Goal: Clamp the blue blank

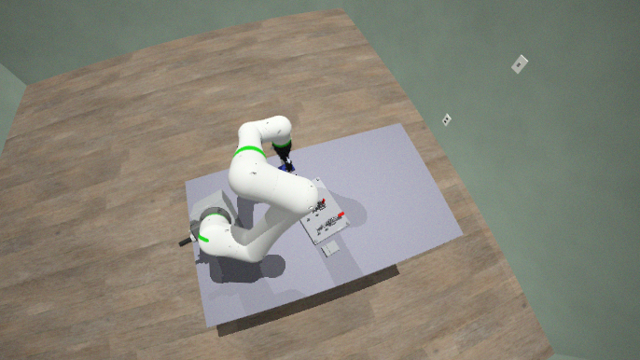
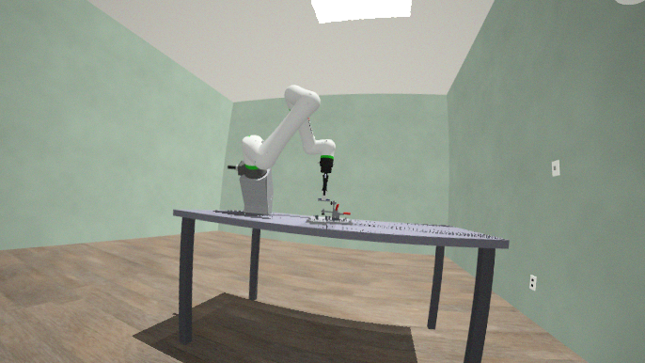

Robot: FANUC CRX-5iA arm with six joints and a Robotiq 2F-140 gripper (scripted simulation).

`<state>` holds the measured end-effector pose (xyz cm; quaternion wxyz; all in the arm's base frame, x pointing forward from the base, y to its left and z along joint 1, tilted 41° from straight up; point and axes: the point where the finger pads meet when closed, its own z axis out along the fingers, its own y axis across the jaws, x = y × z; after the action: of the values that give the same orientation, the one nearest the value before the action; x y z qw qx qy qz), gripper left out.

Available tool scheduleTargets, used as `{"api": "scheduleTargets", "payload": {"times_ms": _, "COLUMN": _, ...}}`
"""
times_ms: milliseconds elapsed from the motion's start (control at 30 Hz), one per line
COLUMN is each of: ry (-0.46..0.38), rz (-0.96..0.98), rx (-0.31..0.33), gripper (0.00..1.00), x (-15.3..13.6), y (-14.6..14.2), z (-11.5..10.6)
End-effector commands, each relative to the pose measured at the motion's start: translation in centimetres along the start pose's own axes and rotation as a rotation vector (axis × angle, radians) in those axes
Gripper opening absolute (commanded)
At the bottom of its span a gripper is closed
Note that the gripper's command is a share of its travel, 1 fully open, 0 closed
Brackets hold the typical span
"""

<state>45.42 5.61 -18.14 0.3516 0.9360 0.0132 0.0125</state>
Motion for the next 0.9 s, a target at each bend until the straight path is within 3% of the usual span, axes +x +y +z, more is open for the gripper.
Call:
{"api": "scheduleTargets", "payload": {"times_ms": 0, "ry": 0.0, "rz": 0.0, "rx": 0.0, "gripper": 0.0, "x": 0.0, "y": 0.0, "z": 0.0}}
{"api": "scheduleTargets", "payload": {"times_ms": 867, "ry": 0.0, "rz": 0.0, "rx": 0.0, "gripper": 0.0, "x": -0.6, "y": 0.0, "z": 2.3}}
